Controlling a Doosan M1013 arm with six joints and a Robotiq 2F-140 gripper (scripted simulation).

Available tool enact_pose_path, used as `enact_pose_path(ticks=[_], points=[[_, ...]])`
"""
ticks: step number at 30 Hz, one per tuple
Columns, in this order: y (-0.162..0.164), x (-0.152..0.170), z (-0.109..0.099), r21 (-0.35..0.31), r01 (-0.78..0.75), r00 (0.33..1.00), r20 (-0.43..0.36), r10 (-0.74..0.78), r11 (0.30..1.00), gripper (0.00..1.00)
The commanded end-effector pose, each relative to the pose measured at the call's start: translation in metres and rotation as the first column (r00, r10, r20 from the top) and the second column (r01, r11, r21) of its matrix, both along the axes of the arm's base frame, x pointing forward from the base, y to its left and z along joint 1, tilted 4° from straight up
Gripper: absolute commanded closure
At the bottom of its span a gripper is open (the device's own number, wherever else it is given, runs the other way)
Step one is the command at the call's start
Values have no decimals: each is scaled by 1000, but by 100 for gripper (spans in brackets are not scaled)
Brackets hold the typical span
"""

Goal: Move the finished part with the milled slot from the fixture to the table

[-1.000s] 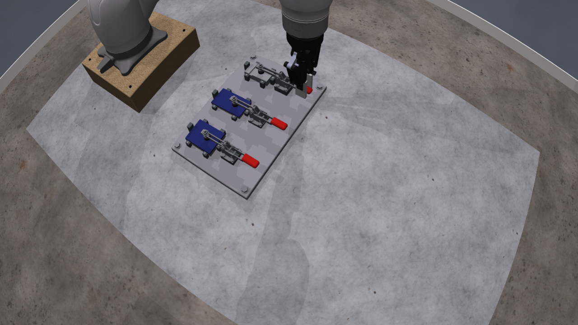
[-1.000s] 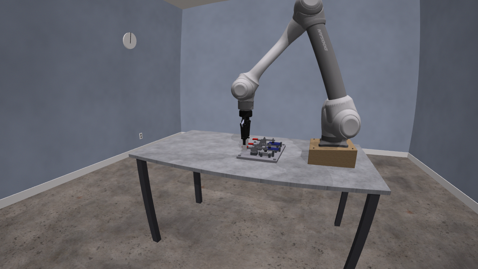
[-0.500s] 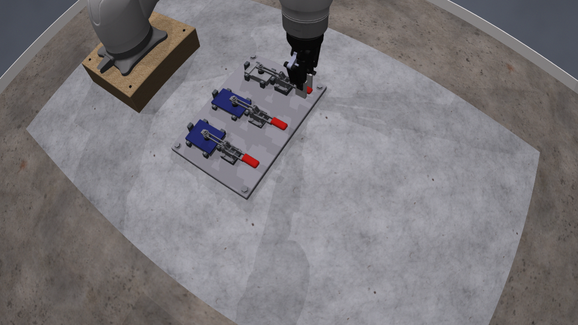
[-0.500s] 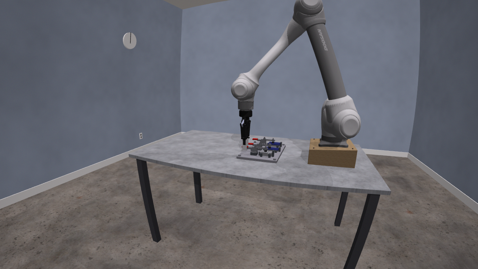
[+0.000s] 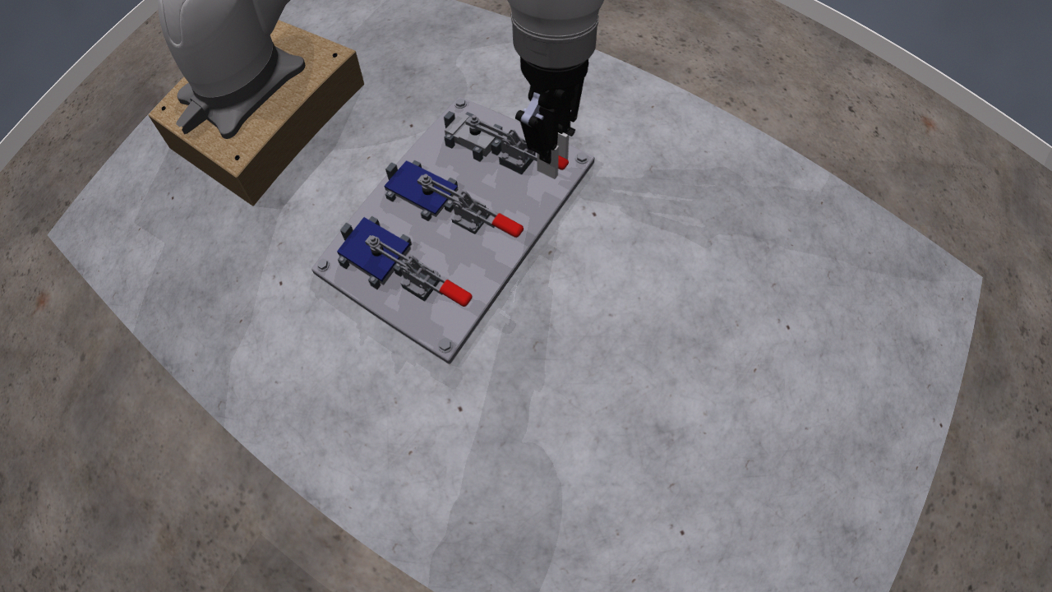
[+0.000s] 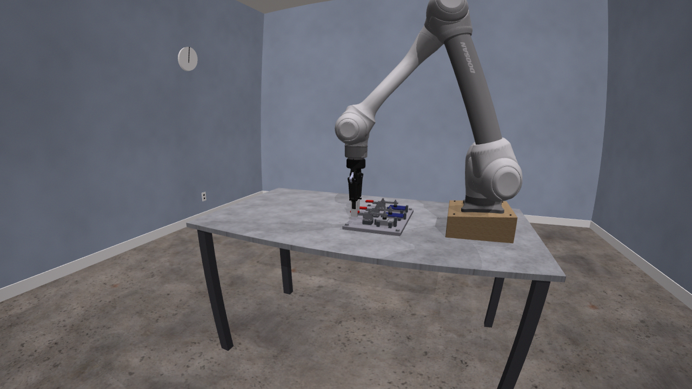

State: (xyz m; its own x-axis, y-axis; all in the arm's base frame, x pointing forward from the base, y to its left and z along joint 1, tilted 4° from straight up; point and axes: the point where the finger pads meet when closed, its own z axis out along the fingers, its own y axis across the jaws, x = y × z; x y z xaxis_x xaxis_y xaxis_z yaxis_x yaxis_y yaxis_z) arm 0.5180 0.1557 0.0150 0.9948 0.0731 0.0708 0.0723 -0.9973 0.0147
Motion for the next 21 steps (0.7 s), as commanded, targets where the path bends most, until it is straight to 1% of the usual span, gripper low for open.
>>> enact_pose_path(ticks=[1, 21], points=[[-3, -2, 3, -5, 0, 1000, -1, 0, 1000, 89], [-3, -10, 12, -5, 0, 1000, -1, 0, 1000, 89]])
